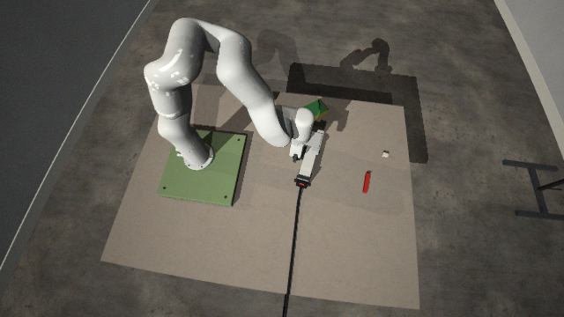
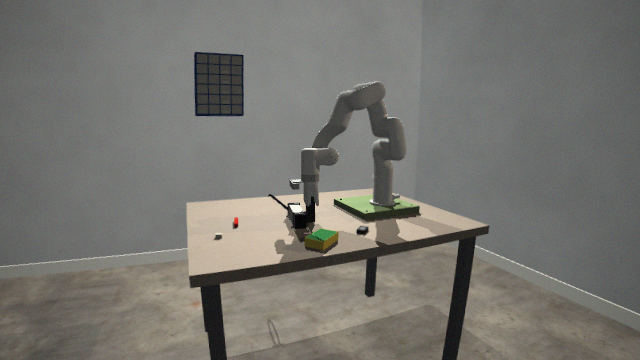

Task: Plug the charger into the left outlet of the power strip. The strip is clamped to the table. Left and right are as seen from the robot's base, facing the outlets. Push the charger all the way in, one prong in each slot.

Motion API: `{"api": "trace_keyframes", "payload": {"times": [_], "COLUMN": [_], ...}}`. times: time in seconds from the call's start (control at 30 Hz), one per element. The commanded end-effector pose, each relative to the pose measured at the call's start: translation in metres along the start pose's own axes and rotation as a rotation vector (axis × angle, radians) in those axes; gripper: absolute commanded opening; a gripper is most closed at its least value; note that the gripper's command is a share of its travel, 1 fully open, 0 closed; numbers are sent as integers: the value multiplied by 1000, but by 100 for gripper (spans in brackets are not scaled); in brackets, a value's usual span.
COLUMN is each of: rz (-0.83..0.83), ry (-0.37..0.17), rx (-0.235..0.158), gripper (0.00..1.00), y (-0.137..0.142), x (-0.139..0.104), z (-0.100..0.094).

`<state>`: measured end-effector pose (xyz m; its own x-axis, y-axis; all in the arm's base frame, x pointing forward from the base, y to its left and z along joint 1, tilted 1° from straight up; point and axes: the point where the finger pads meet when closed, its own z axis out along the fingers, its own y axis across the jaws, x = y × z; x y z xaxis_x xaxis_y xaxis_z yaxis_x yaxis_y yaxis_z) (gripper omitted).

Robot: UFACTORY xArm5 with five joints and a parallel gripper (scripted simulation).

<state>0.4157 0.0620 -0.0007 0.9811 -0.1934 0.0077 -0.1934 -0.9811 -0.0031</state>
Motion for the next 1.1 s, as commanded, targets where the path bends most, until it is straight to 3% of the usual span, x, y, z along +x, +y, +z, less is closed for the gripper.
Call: {"api": "trace_keyframes", "payload": {"times": [0.0, 0.67, 1.07], "rz": [1, 1, 1], "ry": [8, 8, 8], "rx": [2, 2, 2], "gripper": [44, 44, 44], "y": [-1, -1, -1], "x": [3, 3, 3], "z": [-2, -2, -14]}}
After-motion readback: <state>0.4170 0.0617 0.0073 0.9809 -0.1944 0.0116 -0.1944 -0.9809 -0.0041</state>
